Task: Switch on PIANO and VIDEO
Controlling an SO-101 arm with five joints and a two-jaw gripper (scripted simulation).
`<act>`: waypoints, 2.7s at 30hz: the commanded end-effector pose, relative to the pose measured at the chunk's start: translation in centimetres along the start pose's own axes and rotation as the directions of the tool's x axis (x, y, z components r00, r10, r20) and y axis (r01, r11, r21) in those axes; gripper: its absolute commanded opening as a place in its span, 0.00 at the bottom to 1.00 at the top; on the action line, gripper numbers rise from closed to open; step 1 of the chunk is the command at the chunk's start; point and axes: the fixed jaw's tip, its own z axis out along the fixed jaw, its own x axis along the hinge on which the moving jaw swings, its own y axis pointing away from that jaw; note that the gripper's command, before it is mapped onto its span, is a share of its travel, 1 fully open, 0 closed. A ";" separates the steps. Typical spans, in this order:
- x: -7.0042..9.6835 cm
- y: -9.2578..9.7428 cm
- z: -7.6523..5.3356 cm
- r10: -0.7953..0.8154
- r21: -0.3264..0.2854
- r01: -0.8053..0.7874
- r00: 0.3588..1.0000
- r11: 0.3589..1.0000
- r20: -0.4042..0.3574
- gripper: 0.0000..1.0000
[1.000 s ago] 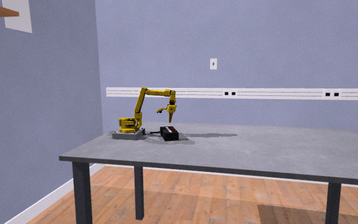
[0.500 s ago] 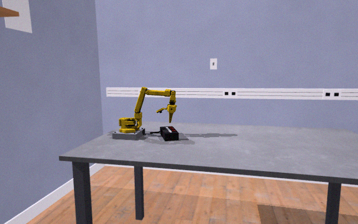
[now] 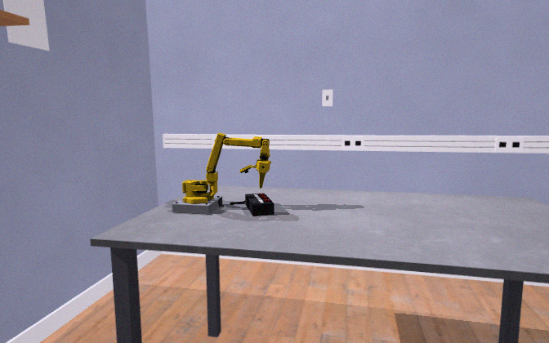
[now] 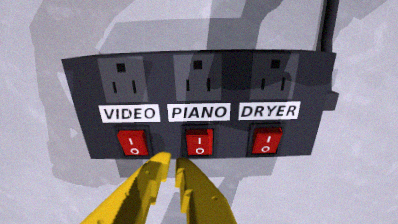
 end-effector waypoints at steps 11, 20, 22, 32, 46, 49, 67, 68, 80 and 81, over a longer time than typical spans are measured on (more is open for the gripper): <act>-0.1 -0.2 0.1 0.001 0.001 -0.001 1.000 1.000 0.014 0.00; -0.1 -0.2 0.1 0.001 0.001 -0.001 1.000 1.000 0.014 0.00; -0.1 -0.2 0.1 0.001 0.001 -0.001 1.000 1.000 0.014 0.00; 0.2 -0.1 0.1 -0.028 0.001 0.028 1.000 1.000 0.006 0.00; 2.5 0.2 0.0 -0.252 -0.016 0.252 0.966 0.968 -0.052 0.00; 3.3 0.4 -0.1 -0.338 -0.030 0.337 0.938 0.941 -0.072 0.00; 7.5 1.1 0.0 -0.759 -0.173 0.739 0.639 0.651 -0.127 0.00; 7.7 1.1 0.0 -0.776 -0.182 0.754 0.618 0.631 -0.126 0.00; 8.8 1.4 0.1 -0.873 -0.242 0.839 0.475 0.487 -0.109 0.00; 8.9 1.4 0.1 -0.877 -0.245 0.843 0.468 0.479 -0.108 0.00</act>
